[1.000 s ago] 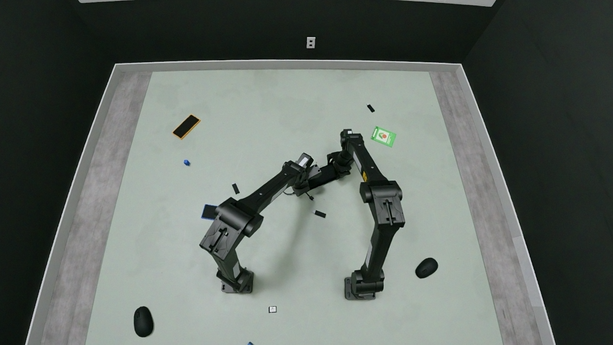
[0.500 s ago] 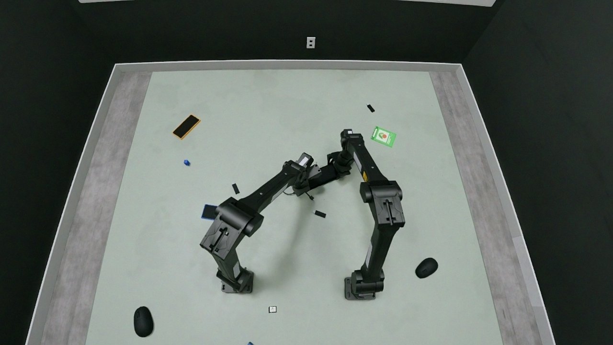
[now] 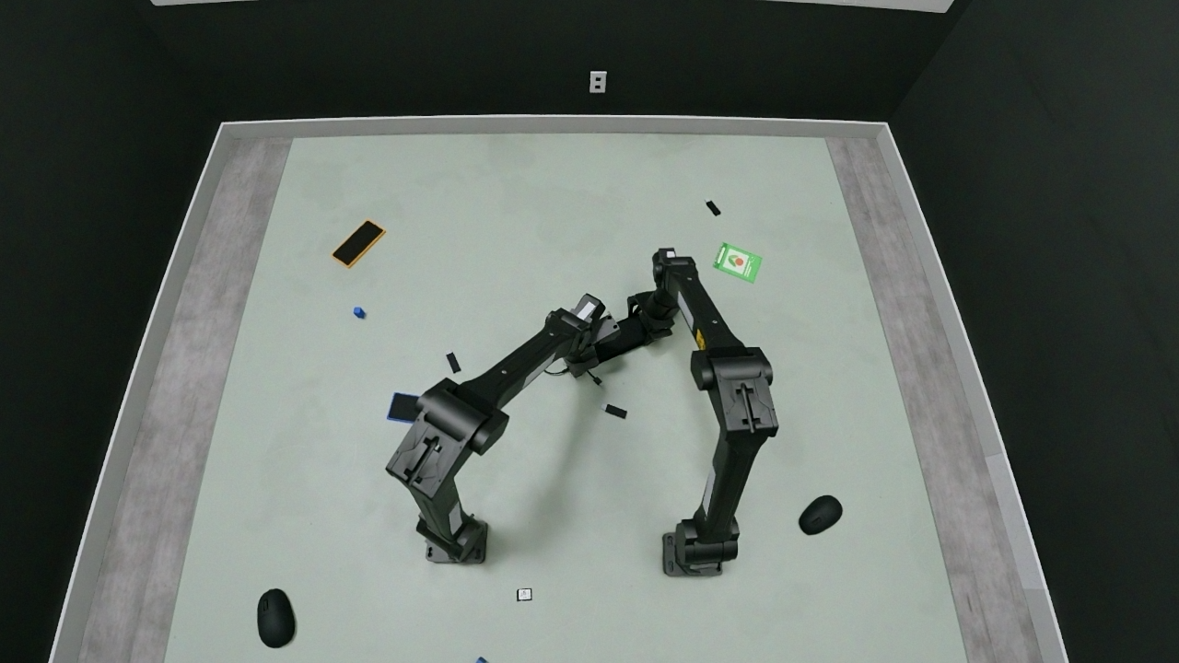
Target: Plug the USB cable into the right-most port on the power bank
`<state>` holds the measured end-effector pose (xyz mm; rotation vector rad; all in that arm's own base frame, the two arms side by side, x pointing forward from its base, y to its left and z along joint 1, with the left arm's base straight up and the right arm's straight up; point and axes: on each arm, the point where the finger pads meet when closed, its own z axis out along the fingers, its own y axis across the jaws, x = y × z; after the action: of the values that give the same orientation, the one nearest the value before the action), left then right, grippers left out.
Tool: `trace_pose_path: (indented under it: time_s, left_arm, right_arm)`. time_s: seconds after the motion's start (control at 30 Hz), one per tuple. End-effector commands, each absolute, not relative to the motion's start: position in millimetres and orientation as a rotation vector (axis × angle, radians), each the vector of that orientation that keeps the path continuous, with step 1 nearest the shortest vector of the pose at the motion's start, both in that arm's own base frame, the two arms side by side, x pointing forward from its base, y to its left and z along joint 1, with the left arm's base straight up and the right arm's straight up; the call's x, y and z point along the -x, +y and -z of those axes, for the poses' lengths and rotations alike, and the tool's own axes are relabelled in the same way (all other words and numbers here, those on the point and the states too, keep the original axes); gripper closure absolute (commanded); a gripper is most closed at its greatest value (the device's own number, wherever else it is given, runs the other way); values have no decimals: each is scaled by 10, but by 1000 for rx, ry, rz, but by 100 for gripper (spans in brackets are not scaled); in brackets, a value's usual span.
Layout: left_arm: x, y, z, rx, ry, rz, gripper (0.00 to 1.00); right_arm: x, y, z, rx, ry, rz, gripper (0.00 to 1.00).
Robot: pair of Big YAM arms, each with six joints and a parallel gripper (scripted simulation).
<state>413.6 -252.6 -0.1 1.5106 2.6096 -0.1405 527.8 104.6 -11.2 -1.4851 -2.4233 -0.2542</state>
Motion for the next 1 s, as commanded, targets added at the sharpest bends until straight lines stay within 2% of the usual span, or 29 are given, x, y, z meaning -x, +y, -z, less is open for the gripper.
trace_pose_path:
  time_s: [0.0,0.27,0.3,0.33,0.37,0.5,0.77,0.97]
  left_arm:
    - [-4514,-3045,-534,-1503,2400,167,60]
    - [-4446,-2888,-774,-1500,2394,163,60]
    - [-4499,-2886,-828,-1496,2387,161,48]
    - [-4457,-2778,-709,-1506,2423,162,37]
    - [-4444,-2723,-674,-1509,2443,163,35]
    - [-4468,-2708,-943,-1503,2431,156,35]
    - [-4351,-2703,-733,-1527,2460,163,35]
    - [-4348,-2659,-836,-1518,2454,160,35]
  right_arm:
    - [-5427,1151,-14,1494,-2442,301,21]
    - [-5454,1153,-31,1495,-2447,307,21]
    - [-5457,1154,-33,1495,-2447,307,21]
    - [-5342,1141,32,1478,-2435,282,9]
    - [-5342,1141,32,1478,-2435,282,0]
    - [-5400,1095,-168,1473,-2477,323,0]
    - [-5531,908,-589,1497,-2506,367,0]
    - [-5537,980,-428,1486,-2463,313,0]
